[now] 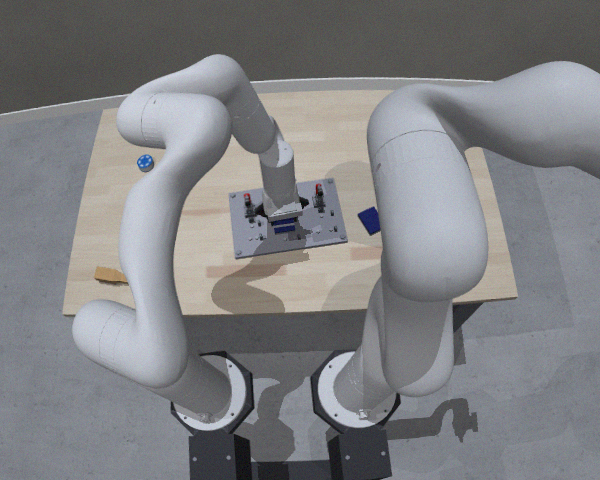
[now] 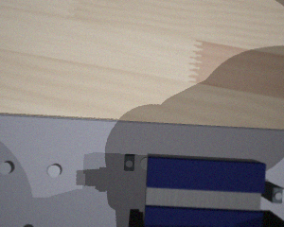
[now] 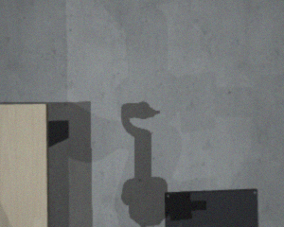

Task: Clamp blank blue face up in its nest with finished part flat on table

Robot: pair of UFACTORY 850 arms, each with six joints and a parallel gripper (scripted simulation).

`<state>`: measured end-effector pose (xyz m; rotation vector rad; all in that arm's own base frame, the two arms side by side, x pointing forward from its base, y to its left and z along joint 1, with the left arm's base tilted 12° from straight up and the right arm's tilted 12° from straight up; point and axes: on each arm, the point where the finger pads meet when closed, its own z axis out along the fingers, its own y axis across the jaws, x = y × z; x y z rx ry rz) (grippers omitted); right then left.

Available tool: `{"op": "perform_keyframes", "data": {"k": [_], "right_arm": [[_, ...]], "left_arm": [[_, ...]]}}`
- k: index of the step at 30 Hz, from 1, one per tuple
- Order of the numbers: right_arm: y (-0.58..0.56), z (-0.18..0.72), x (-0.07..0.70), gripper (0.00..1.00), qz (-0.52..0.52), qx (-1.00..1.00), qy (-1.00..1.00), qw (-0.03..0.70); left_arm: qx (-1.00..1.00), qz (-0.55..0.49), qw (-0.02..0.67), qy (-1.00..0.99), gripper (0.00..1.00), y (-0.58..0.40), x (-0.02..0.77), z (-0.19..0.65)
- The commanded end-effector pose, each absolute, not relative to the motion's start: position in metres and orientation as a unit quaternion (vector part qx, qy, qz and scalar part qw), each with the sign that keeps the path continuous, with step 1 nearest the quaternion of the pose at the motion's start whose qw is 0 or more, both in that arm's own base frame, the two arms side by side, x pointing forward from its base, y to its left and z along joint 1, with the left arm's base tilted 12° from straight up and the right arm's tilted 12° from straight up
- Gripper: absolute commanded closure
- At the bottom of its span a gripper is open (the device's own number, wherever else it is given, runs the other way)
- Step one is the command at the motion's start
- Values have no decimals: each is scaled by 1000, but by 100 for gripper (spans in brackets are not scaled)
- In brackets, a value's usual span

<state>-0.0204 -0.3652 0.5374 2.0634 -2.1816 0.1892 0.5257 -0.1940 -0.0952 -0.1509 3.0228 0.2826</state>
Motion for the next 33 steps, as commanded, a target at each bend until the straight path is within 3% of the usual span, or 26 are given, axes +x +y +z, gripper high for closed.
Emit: {"op": "perform_keyframes", "data": {"k": [1,33], "right_arm": [[-365,538,-20,0,63,684,-723,67],[-365,538,-20,0,63,684,-723,67]], "left_arm": [[-49,92,58,993,100,-163,526,-88],[-49,92,58,993,100,-9,518,-59]]}}
